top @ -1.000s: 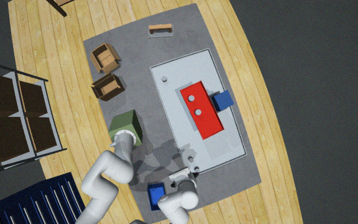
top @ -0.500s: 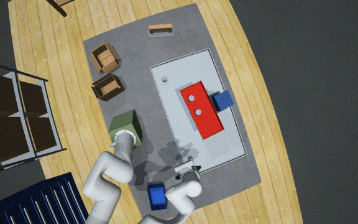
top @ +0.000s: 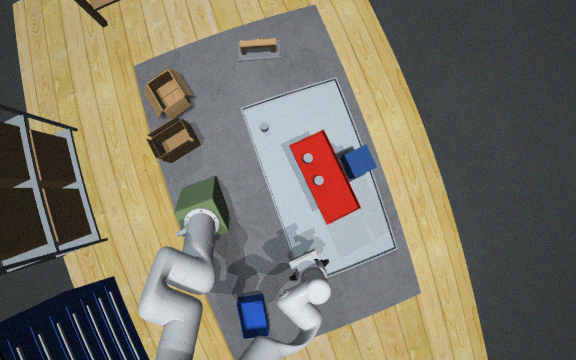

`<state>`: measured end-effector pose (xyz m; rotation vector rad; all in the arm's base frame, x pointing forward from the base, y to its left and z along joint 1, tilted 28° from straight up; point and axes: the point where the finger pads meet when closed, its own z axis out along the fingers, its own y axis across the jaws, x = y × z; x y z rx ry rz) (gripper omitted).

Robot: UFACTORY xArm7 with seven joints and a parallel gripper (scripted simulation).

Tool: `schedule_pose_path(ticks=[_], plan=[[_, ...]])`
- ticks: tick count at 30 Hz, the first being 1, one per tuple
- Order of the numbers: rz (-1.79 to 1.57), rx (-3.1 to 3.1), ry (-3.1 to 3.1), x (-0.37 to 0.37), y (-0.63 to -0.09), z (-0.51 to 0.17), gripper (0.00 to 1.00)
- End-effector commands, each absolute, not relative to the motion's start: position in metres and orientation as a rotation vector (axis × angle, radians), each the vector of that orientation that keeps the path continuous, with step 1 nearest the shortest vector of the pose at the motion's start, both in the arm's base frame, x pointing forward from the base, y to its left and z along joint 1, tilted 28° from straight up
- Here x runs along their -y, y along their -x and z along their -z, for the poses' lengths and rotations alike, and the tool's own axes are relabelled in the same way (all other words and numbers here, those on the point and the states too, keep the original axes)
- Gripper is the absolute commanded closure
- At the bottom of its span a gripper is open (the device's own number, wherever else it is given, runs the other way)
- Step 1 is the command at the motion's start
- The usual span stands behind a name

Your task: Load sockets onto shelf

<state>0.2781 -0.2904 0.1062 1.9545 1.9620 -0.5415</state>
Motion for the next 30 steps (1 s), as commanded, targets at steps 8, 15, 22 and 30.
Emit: schedule_pose_path(ticks=[8,15,22,30], plan=[[0.539,-1.968,-1.959,0.297,-0.289,-0.091,0.39],[0.539,-1.968,-1.959,0.297,-0.289,-0.091,0.39],[0.539,-1.97,-1.959,0.301,-0.289,-0.081,0.39],[0.538,-1.968,-1.959,0.307,-0.289,-0.072,0.39]])
